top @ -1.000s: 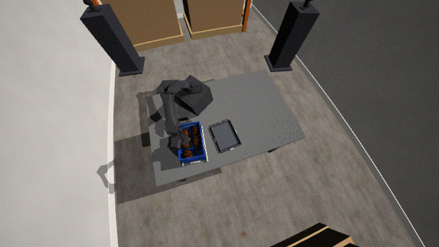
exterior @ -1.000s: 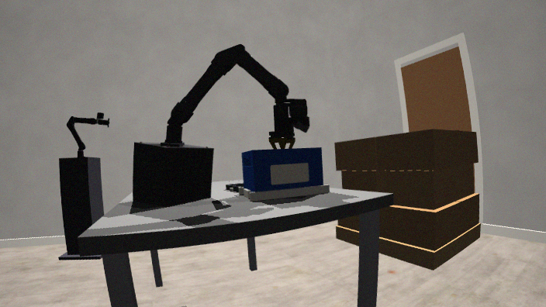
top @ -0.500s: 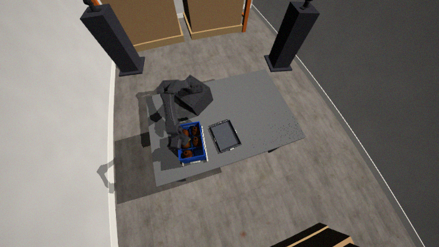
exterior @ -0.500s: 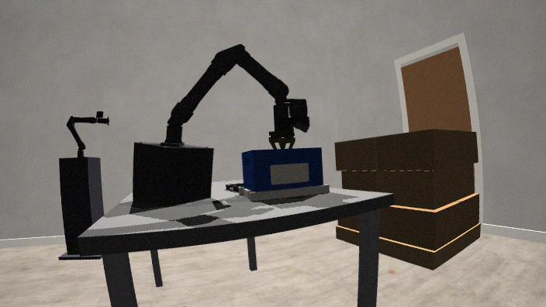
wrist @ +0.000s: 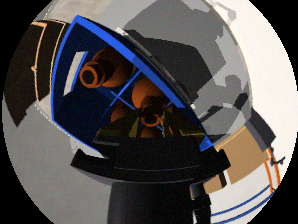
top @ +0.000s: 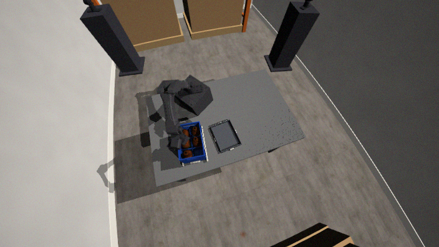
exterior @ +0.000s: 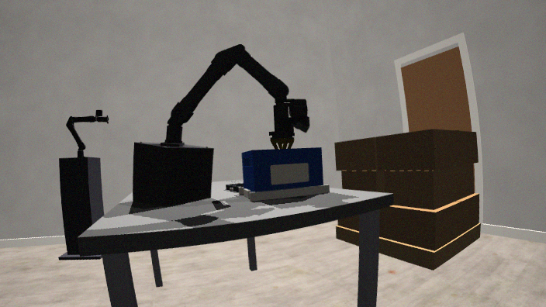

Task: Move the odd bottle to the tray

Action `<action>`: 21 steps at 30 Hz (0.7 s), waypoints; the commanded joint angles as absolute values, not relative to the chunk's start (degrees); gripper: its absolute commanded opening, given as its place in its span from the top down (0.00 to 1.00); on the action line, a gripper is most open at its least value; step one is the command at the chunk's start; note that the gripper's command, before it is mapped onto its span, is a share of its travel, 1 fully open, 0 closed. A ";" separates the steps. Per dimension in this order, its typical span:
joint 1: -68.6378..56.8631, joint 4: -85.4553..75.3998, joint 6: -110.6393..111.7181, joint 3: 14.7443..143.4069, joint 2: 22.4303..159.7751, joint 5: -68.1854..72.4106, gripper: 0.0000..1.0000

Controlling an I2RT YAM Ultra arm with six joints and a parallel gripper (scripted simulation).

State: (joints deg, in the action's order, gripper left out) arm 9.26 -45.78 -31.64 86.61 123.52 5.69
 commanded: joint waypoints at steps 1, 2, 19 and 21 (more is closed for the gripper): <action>9.61 -44.54 -31.34 86.44 122.87 6.13 1.00; 9.61 -44.54 -31.34 86.44 122.87 6.13 1.00; 9.61 -44.52 -31.38 86.44 122.86 5.92 1.00; 9.61 -44.52 -31.38 86.44 122.86 5.92 1.00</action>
